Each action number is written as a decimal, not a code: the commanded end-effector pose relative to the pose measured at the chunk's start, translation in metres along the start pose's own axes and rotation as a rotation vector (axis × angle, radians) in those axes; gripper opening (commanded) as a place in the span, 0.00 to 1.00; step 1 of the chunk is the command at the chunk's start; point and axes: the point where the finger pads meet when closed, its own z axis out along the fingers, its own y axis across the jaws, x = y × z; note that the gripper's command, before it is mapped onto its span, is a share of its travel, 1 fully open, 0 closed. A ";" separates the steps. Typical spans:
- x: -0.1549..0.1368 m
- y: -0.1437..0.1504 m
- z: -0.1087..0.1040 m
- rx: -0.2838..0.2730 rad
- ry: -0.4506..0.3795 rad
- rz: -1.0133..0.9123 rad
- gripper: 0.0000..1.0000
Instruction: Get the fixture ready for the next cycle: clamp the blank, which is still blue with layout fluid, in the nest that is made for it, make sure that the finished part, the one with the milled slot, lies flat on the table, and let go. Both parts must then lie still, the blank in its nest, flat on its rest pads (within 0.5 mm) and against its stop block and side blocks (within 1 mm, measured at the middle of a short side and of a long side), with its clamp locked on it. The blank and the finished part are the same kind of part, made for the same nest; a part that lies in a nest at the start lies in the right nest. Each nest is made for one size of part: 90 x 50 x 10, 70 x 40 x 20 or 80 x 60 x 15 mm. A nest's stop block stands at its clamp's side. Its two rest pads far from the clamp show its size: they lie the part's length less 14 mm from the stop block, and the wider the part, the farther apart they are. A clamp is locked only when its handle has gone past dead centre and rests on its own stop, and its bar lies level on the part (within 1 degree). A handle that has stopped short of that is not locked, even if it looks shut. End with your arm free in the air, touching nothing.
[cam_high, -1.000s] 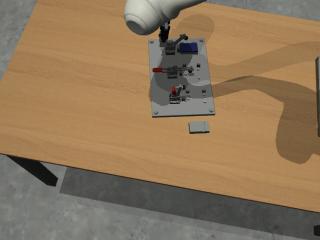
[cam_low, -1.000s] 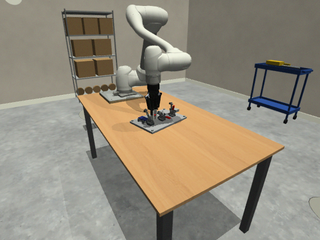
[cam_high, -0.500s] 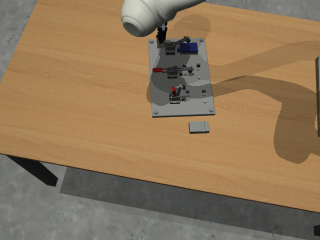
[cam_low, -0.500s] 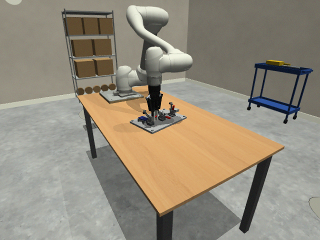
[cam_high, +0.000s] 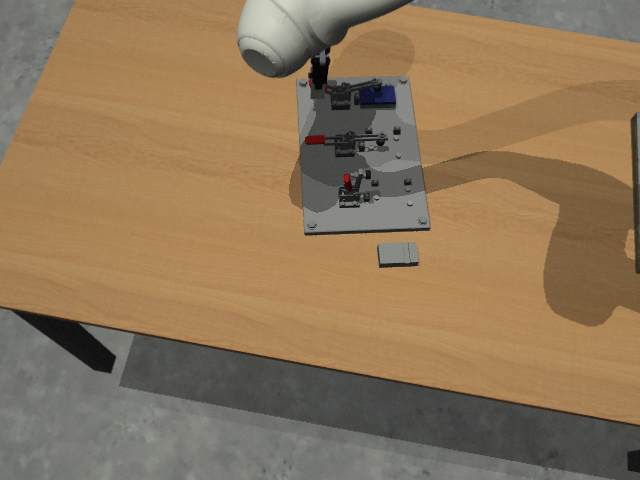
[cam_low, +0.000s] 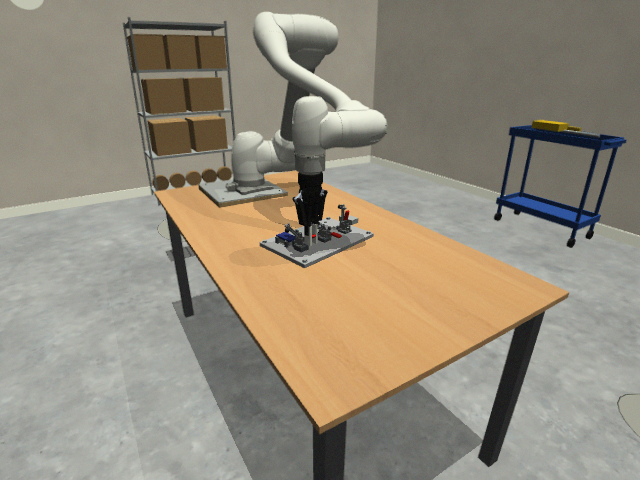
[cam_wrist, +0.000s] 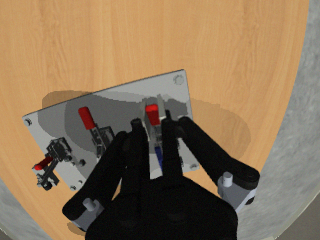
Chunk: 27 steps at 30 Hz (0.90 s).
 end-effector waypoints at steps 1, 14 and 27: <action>0.003 -0.004 0.007 0.004 -0.004 0.002 0.00; 0.006 -0.004 0.012 0.004 -0.004 0.002 0.00; 0.007 -0.004 0.016 0.004 -0.004 0.002 0.00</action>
